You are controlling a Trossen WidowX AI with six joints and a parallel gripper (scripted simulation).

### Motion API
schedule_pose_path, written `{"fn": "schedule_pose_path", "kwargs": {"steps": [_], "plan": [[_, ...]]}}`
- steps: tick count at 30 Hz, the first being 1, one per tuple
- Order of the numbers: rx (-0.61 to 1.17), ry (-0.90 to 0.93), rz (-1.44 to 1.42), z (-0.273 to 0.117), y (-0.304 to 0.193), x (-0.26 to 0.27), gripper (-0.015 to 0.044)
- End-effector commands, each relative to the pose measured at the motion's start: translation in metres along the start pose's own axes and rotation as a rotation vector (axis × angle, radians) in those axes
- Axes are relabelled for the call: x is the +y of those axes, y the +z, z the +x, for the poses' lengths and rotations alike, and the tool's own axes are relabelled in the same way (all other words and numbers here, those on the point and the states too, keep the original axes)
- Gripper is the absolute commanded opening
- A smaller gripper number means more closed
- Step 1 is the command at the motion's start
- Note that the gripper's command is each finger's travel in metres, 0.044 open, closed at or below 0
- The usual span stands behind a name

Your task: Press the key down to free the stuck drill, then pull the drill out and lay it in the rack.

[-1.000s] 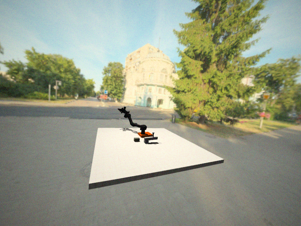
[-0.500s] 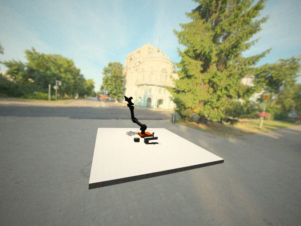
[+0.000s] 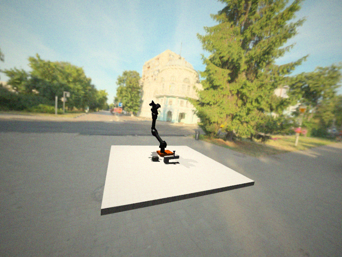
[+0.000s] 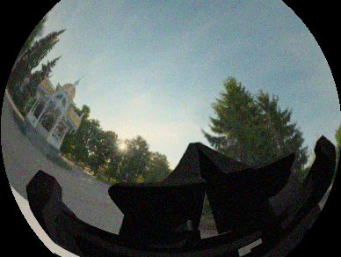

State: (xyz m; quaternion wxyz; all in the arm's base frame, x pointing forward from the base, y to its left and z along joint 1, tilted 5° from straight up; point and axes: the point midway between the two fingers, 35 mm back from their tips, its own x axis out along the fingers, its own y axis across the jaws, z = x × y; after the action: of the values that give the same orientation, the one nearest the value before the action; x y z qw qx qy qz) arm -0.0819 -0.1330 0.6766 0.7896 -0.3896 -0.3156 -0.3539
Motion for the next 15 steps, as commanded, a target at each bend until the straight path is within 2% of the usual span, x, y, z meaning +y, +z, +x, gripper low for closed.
{"fn": "schedule_pose_path", "kwargs": {"steps": [1,8,15], "plan": [[-0.02,0.136,0.01,0.019,0.016,0.057,0.0],[-0.006,0.422,0.044,0.04,0.034,0.176,0.0],[0.074,0.683,0.092,0.035,0.032,0.283,0.0]]}}
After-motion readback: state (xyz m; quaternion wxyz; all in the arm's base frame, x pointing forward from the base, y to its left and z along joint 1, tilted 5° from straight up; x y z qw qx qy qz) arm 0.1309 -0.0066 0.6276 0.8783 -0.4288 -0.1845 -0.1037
